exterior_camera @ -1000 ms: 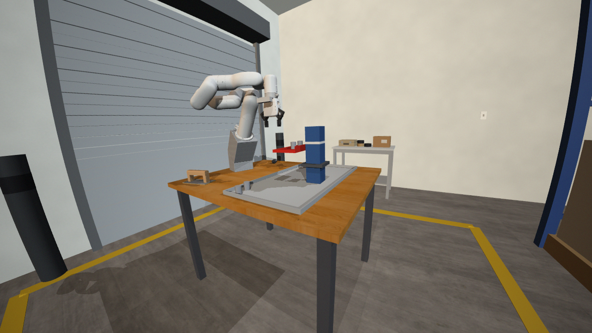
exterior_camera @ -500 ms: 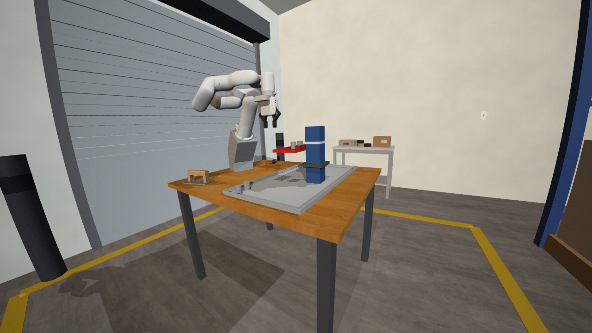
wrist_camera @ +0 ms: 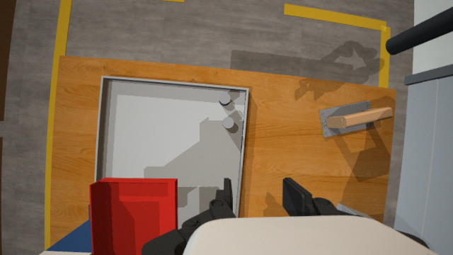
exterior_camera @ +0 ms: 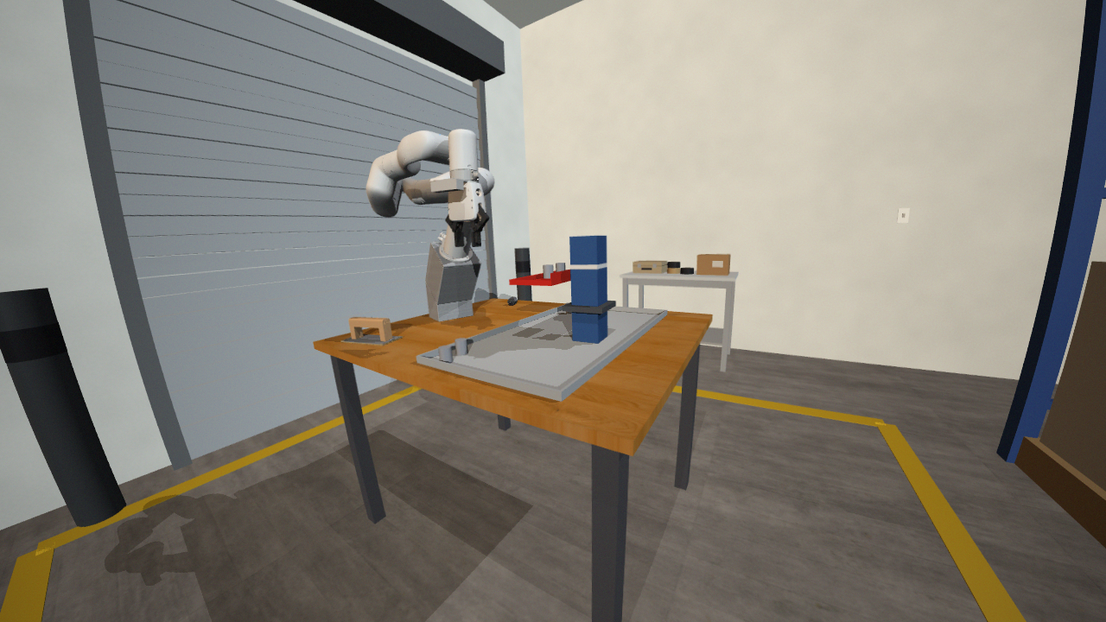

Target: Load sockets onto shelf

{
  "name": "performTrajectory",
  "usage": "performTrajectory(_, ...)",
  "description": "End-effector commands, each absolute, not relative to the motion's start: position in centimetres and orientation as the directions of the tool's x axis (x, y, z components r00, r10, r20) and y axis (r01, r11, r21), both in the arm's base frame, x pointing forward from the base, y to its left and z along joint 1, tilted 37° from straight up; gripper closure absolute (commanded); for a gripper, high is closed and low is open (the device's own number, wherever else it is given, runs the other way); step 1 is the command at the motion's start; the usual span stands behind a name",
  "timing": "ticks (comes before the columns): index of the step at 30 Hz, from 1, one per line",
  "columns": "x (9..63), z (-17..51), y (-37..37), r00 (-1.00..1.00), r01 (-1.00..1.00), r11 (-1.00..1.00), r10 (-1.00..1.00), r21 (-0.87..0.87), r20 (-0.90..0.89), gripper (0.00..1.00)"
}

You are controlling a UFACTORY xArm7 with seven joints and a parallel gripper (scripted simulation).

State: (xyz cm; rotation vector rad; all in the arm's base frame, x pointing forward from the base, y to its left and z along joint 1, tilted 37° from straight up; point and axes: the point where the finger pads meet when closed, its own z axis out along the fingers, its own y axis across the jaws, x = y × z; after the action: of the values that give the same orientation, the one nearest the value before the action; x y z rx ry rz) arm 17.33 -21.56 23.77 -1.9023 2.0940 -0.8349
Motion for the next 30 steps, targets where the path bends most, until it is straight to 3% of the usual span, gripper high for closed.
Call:
performTrajectory(1, 16.3, 22.4, -25.9, -0.155, -0.828, 0.001, -0.961, -0.561, 0.227, 0.39)
performTrajectory(8, 13.3, 19.9, -29.9, -0.171, -0.833, 0.014, -0.957, -0.554, 0.233, 0.39)
performTrajectory(30, 14.9, 18.9, -30.4, -0.172, -0.833, 0.014, -0.957, -0.554, 0.233, 0.39)
